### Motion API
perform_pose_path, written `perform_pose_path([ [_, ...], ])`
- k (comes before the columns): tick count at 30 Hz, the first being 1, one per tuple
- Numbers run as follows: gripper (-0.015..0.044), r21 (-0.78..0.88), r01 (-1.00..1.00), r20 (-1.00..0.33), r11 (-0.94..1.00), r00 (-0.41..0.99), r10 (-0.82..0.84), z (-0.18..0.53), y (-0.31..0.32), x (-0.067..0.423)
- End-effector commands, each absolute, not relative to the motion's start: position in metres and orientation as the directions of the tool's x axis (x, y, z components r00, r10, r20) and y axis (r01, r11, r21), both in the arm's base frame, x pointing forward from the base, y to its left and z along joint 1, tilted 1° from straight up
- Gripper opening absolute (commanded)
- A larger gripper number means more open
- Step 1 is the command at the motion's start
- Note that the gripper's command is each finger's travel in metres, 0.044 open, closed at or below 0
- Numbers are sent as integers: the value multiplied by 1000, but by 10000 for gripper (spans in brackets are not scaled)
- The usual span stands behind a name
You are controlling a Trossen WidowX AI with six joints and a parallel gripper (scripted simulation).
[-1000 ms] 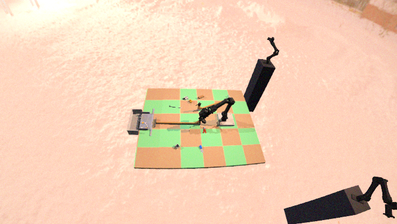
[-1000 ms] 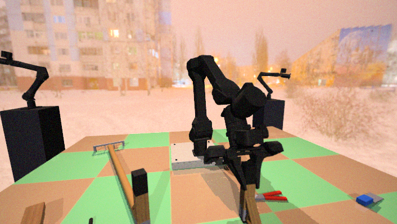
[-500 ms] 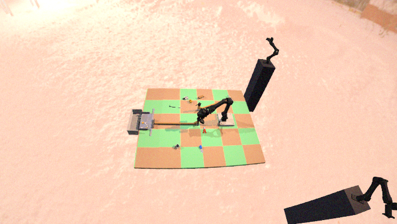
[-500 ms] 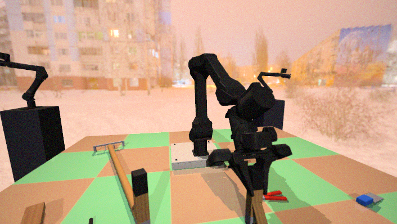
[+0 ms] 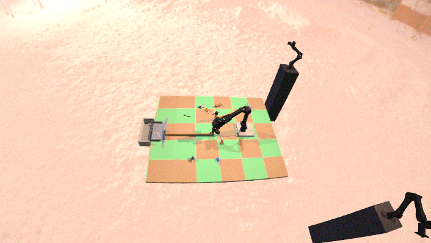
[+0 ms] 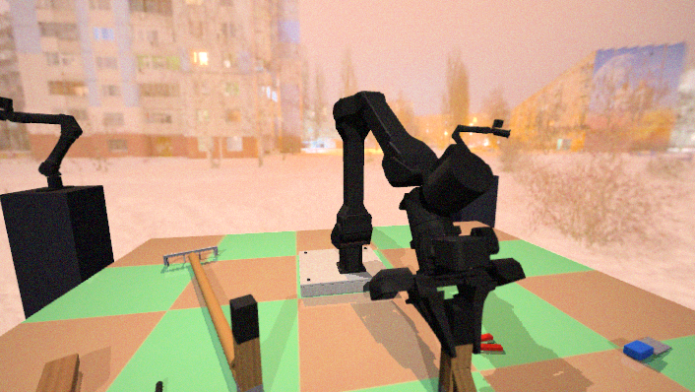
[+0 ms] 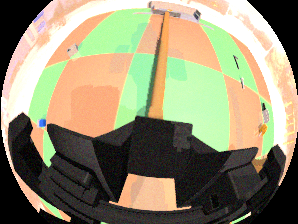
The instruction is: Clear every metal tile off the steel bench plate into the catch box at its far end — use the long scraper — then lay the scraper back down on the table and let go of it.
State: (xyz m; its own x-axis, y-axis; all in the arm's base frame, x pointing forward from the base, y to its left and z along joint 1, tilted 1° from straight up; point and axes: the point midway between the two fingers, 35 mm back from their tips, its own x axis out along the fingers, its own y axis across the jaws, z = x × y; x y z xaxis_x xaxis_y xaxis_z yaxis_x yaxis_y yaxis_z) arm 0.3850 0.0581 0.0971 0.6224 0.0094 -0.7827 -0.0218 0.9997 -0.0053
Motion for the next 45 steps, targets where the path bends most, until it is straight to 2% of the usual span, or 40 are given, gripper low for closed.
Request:
perform_pose_path([
  [1,0,-1,-30,-774,1000,633,18,101,57,395],
  [45,0,-1,-31,-771,1000,637,19,106,63,458],
])
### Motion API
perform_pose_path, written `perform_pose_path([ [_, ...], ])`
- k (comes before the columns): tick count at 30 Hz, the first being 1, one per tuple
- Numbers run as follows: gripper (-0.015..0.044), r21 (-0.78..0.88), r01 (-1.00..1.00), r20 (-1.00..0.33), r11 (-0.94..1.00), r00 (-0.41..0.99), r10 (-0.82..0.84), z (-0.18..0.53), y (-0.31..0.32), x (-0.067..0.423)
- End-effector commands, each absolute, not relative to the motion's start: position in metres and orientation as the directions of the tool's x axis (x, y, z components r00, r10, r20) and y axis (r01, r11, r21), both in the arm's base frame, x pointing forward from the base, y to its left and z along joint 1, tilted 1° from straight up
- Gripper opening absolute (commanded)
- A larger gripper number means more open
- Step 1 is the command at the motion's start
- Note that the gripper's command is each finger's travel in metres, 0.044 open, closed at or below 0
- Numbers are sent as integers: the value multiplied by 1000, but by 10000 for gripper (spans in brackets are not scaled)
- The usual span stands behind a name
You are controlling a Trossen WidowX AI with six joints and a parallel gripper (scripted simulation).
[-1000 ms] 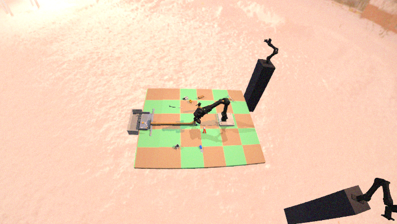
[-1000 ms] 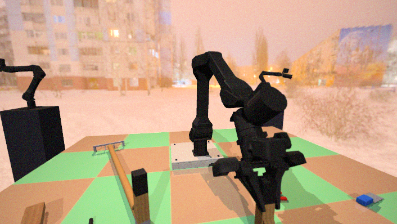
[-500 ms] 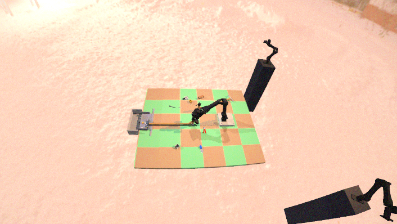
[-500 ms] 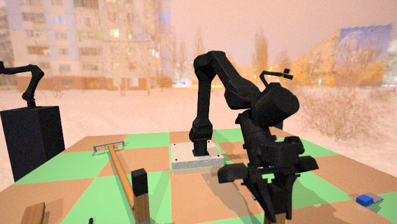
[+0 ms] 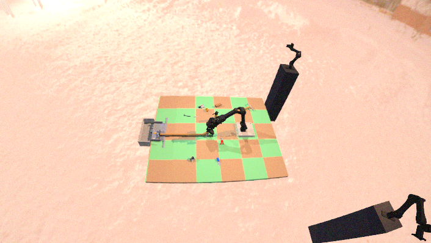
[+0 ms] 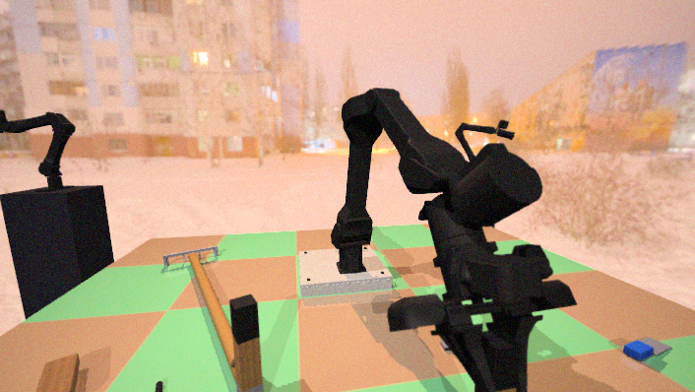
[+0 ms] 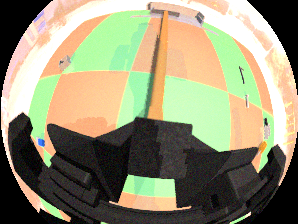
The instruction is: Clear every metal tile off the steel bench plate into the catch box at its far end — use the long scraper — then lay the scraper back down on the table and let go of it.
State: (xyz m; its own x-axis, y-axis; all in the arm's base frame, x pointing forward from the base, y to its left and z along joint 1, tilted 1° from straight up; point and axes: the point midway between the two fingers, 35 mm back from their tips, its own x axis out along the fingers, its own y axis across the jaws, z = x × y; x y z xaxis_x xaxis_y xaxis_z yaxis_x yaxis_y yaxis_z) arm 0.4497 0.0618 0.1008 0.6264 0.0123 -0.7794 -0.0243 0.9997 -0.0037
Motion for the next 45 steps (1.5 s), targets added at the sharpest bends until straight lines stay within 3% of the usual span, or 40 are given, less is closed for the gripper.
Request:
perform_pose_path([
  [1,0,-1,-31,-771,1000,637,19,107,63,459],
  [45,0,-1,-31,-767,1000,641,19,111,62,524],
])
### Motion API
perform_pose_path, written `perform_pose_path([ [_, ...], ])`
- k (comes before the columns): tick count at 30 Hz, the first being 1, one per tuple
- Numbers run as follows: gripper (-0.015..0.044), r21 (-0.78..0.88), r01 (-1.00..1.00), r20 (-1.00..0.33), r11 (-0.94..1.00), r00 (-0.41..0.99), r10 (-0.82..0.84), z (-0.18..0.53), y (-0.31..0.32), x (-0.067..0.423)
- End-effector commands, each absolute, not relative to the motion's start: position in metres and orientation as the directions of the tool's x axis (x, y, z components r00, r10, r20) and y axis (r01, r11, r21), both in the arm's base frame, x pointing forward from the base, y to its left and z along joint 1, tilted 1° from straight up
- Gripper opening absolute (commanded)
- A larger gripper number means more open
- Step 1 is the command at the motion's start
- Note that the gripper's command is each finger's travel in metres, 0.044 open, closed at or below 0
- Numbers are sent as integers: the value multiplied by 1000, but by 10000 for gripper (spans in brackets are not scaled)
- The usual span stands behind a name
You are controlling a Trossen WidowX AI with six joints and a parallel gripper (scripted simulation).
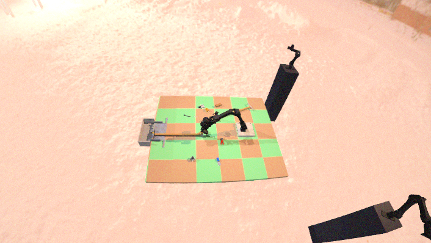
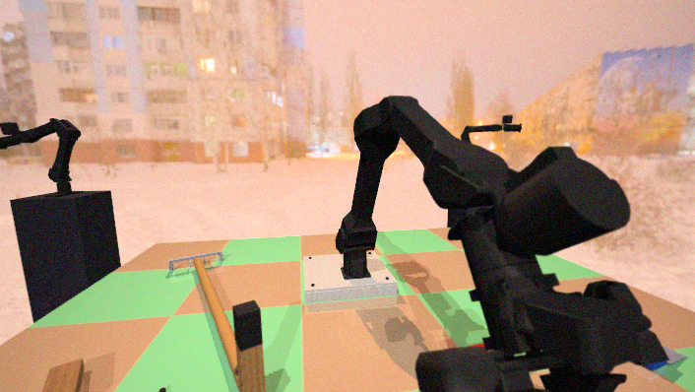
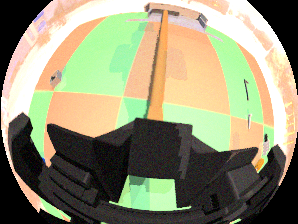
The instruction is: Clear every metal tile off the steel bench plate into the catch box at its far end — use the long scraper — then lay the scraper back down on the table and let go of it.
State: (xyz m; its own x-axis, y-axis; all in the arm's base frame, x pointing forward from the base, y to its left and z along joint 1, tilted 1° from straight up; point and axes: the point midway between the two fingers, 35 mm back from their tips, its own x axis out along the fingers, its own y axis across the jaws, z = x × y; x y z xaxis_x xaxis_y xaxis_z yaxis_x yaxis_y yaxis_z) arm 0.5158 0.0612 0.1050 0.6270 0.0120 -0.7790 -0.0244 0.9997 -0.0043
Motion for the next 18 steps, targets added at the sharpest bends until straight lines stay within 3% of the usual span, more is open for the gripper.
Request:
perform_pose_path([
  [1,0,-1,-31,-767,1000,641,19,111,62,525],
  [18,0,-1,-31,-766,1000,642,19,110,59,548],
])
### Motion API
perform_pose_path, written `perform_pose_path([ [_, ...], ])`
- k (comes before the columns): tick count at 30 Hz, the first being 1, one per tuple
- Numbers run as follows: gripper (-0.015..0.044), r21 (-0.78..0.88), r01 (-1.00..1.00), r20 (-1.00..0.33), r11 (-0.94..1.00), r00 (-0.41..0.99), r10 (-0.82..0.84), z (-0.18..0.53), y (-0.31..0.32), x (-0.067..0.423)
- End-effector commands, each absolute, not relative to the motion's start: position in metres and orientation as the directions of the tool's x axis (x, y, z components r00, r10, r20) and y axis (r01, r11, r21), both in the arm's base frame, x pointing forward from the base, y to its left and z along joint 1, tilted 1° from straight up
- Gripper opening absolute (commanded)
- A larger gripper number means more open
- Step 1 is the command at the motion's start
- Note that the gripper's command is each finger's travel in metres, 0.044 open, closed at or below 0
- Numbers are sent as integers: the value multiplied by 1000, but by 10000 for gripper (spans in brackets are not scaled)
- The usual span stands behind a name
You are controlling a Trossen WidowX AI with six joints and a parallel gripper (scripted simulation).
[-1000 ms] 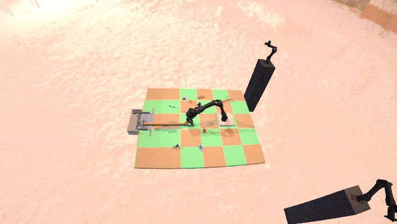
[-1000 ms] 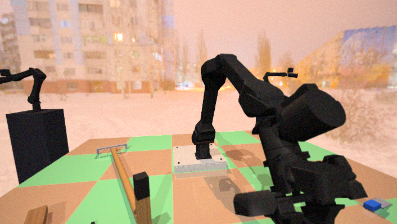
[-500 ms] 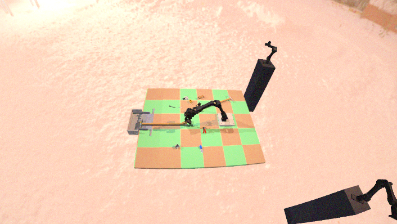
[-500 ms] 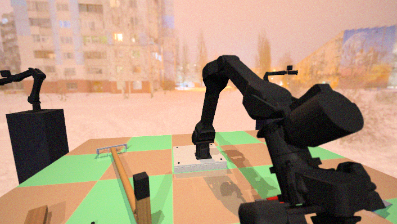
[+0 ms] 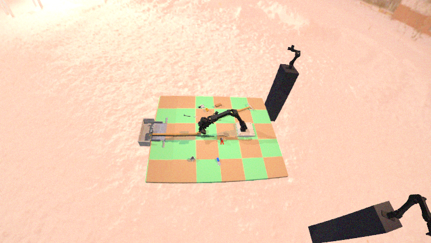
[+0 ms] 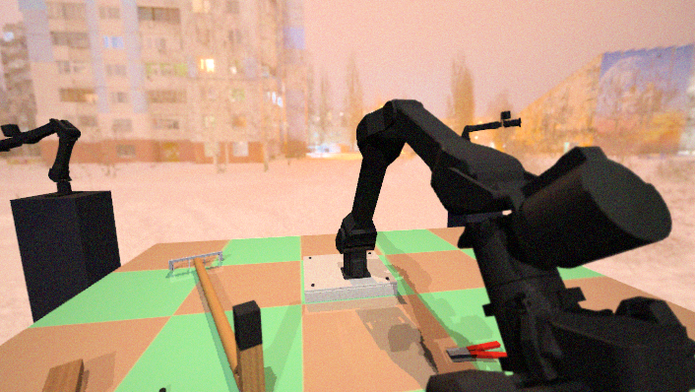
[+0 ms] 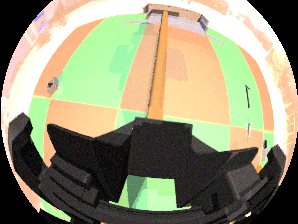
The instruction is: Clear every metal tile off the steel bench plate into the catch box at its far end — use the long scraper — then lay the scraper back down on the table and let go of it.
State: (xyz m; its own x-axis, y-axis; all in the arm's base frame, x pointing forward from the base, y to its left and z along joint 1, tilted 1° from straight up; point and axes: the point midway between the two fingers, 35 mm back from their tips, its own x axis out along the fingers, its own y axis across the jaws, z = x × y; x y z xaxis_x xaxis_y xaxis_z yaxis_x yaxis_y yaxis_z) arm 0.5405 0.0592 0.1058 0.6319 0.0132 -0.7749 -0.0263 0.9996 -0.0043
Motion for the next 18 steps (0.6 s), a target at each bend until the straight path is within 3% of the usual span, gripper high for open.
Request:
perform_pose_path([
  [1,0,-1,-31,-766,1000,642,19,110,59,549],
  [18,0,-4,-27,-772,1000,635,14,106,59,543],
])
